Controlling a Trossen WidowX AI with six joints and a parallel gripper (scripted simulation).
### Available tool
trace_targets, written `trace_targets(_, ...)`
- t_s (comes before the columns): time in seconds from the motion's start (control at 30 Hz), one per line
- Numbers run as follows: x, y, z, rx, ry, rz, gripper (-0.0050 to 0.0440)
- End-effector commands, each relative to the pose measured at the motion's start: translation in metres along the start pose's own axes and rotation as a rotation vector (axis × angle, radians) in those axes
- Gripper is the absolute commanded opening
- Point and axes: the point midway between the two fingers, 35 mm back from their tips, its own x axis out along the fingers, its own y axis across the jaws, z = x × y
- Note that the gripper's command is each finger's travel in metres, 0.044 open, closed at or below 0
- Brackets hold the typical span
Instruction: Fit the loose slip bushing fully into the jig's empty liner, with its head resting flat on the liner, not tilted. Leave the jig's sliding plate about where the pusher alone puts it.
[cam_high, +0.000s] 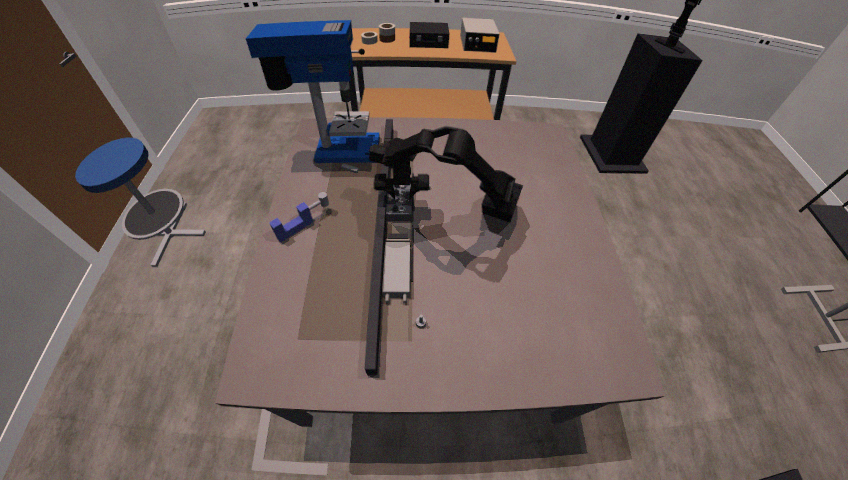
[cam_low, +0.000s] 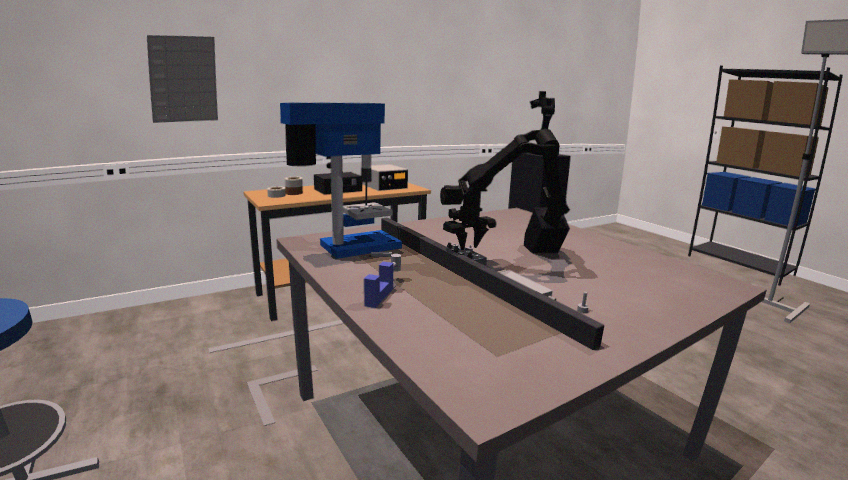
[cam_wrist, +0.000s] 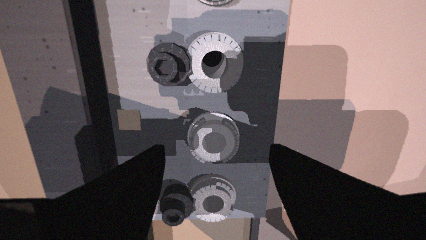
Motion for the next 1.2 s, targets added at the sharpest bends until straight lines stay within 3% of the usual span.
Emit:
trace_targets(0.0, -0.007, 0.006, -0.002, -0.013, -0.008, 0.022, 0.0316)
trace_targets(0.17, -0.007, 0.006, -0.002, -0.013, -0.008, 0.022, 0.0436)
trace_targets(0.2, -0.007, 0.006, -0.002, -0.013, -0.008, 0.022, 0.044)
trace_targets(0.33, -0.032, -0.011, 0.001, -0.014, -0.013, 0.02, 0.044)
trace_targets(0.4, -0.032, -0.011, 0.001, -0.014, -0.013, 0.02, 0.044)
trace_targets(0.57, -0.085, -0.052, 0.0, -0.014, -0.015, 0.016, 0.044)
trace_targets(1.17, -0.092, -0.056, 0.0, -0.013, -0.011, 0.018, 0.044)
